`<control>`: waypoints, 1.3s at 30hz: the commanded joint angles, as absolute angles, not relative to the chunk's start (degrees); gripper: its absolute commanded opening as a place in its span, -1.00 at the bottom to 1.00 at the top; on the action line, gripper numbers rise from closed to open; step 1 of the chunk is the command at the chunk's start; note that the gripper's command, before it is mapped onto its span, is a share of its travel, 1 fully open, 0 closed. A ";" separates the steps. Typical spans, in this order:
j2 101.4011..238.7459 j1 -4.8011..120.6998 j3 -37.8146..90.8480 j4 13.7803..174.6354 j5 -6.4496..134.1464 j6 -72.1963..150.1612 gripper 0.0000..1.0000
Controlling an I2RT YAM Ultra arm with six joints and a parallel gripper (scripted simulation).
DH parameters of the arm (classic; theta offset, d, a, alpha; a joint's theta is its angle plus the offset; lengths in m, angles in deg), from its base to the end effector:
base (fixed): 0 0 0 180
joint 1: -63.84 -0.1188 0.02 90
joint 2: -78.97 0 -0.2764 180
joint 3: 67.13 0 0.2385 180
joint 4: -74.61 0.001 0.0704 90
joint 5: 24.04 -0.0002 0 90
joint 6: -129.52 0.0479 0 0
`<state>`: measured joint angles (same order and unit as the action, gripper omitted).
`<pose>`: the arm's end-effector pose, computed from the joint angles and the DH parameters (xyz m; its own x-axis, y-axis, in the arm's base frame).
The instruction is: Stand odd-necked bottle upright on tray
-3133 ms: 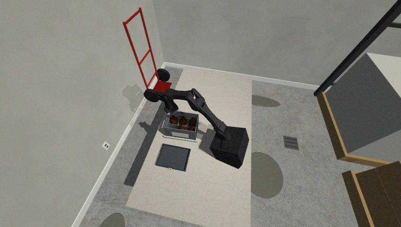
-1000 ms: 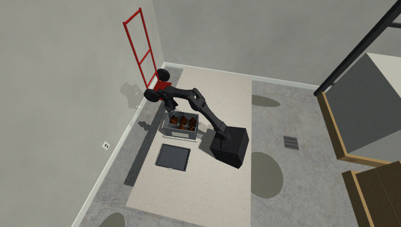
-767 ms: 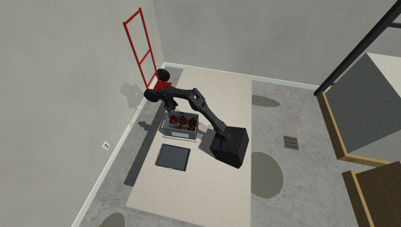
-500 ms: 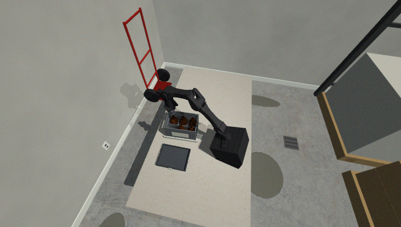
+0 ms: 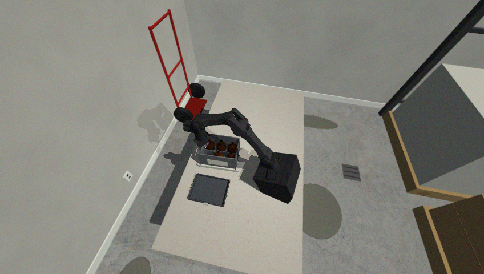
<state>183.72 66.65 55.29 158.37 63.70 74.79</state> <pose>0.3649 -0.0188 0.3503 -0.7080 0.6124 -0.3517 0.5803 0.7883 0.2046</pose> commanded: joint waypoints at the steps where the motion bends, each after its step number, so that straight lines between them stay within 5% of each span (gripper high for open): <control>1: 181.95 67.13 54.91 156.73 62.13 76.31 -1.00; 15: 181.96 67.12 54.88 156.67 62.08 76.32 -1.00; 16: 181.89 68.23 57.01 156.57 62.02 76.20 0.21; 39: 181.94 67.49 57.08 156.74 62.21 76.17 0.21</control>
<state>183.63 67.78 55.27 157.56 62.54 75.88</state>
